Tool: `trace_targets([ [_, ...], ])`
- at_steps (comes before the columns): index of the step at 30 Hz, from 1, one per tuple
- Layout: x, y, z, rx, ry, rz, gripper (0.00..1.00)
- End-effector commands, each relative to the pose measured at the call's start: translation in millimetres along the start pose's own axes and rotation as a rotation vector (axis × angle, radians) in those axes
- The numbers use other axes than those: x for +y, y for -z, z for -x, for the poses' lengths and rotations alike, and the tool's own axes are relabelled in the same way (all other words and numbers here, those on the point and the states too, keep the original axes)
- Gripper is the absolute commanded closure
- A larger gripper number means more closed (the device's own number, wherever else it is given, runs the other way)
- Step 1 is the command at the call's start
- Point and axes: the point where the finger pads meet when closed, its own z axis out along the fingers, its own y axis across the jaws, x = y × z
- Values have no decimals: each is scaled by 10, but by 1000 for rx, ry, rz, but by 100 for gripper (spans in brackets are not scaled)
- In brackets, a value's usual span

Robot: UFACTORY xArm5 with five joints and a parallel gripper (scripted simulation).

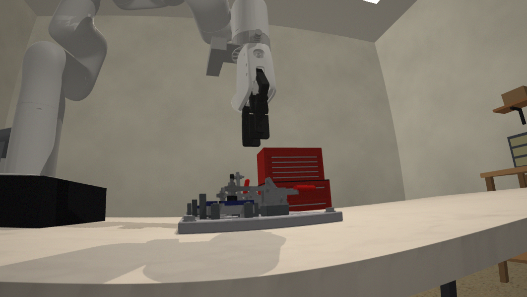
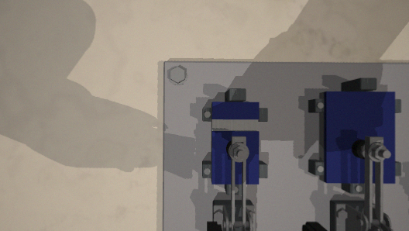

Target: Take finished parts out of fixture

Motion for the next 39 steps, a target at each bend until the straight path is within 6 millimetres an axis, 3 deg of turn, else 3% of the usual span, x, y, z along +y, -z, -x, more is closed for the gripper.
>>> trace_targets([
  [1, -13, -3, 429, 4, -1, 1, 52],
  [6, -13, -4, 691, 4, -1, 1, 52],
  [13, -13, -5, 810, 4, -1, 1, 52],
  [27, -14, -55, 824, 4, -1, 1, 52],
  [39, -16, -408, 822, 4, -1, 1, 52],
])
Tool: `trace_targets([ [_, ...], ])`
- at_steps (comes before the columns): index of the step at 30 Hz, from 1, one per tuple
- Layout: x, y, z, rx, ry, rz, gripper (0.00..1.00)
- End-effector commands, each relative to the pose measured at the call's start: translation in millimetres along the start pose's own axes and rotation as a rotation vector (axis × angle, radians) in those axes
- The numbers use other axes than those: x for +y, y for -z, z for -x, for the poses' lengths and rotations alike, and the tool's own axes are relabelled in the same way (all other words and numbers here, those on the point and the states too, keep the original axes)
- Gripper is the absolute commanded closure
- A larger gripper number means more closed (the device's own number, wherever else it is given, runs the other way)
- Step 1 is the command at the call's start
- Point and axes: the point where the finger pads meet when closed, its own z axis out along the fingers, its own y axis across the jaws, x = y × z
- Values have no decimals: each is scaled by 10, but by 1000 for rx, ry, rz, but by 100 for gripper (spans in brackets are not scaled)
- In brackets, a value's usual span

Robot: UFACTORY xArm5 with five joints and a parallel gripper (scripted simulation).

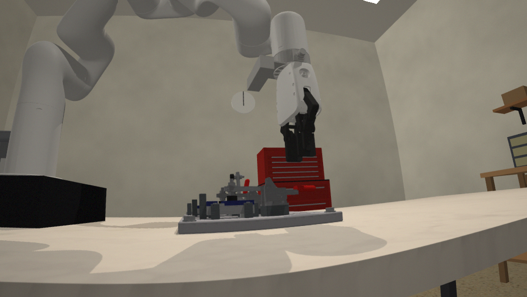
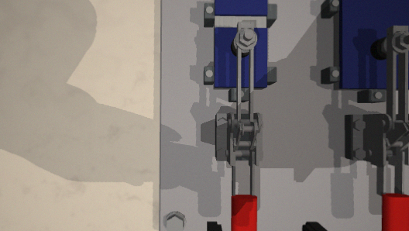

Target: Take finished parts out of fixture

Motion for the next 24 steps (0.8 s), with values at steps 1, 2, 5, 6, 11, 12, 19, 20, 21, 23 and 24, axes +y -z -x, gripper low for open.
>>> trace_targets([
  [1, -6, -161, 18, -4, 0, -1, 52],
  [2, -6, -161, 18, -4, 0, -1, 52],
  [5, -7, -227, 18, -4, 0, -1, 52],
  [6, -7, -257, 18, -4, 0, -1, 52],
  [11, -8, -367, 18, -4, 0, -1, 52],
  [12, -8, -379, 18, -4, 0, -1, 52],
  [19, -8, -404, 18, -4, 0, -1, 52],
  [20, -8, -404, 18, -4, 0, -1, 52],
  [21, -8, -404, 18, -4, 0, -1, 52],
  [23, -8, -405, 18, -4, 0, -1, 52],
  [24, -8, -406, 18, -4, 0, -1, 52],
])
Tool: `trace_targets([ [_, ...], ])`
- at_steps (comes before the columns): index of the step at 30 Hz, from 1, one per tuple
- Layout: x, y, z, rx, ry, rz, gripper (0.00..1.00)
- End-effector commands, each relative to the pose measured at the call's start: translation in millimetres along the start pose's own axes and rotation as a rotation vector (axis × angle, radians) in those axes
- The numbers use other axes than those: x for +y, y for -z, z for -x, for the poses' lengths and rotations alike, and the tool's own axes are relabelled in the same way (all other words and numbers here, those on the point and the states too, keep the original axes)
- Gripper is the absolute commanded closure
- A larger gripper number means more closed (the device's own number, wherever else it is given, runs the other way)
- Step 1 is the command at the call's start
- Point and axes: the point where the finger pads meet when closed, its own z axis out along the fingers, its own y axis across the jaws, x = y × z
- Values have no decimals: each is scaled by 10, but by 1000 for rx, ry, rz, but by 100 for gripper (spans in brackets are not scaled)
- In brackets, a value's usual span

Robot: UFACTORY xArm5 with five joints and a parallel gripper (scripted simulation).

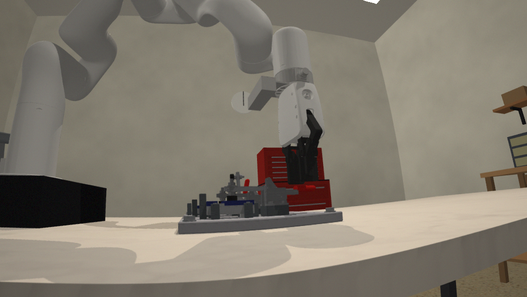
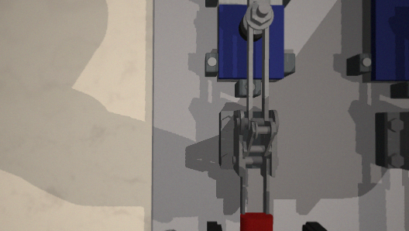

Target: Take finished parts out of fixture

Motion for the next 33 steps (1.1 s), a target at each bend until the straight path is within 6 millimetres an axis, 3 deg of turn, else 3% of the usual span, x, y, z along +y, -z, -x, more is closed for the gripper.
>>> trace_targets([
  [1, -3, 10, 12, -3, 0, -1, 52],
  [21, -3, 0, 12, -3, 0, -1, 52],
  [33, -6, -168, 21, -3, 0, -1, 52],
])
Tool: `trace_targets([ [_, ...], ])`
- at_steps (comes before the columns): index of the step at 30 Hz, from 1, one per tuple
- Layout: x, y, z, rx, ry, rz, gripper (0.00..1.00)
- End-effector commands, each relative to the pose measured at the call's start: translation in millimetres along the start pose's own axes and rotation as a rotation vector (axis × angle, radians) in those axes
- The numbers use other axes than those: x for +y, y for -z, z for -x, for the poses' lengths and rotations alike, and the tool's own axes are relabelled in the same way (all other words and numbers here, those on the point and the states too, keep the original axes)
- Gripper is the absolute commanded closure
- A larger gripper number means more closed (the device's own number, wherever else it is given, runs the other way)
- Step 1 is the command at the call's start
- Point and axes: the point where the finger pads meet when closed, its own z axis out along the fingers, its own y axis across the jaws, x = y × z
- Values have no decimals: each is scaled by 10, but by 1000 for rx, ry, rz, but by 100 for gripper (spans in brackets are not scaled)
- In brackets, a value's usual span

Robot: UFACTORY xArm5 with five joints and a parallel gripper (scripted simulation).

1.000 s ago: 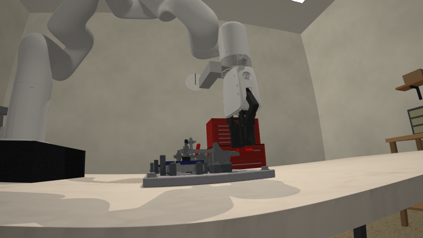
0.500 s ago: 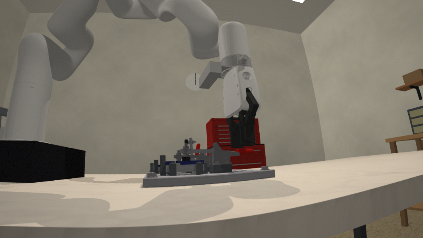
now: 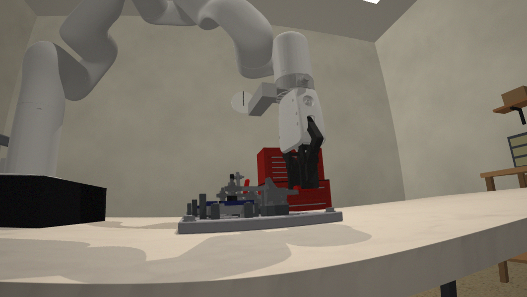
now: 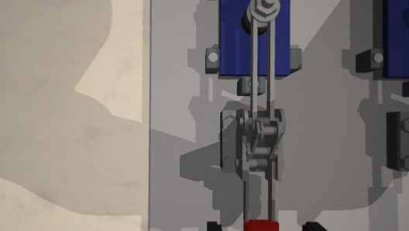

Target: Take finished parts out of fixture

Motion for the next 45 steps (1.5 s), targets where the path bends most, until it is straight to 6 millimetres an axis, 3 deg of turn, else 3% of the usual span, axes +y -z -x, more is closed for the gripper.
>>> trace_targets([
  [1, -6, -67, 20, -4, 0, -1, 52],
  [24, -8, -140, 24, -4, 0, -1, 52],
  [25, -8, -140, 24, -4, 0, -1, 100],
  [45, -8, -138, 25, -4, 0, -1, 100],
])
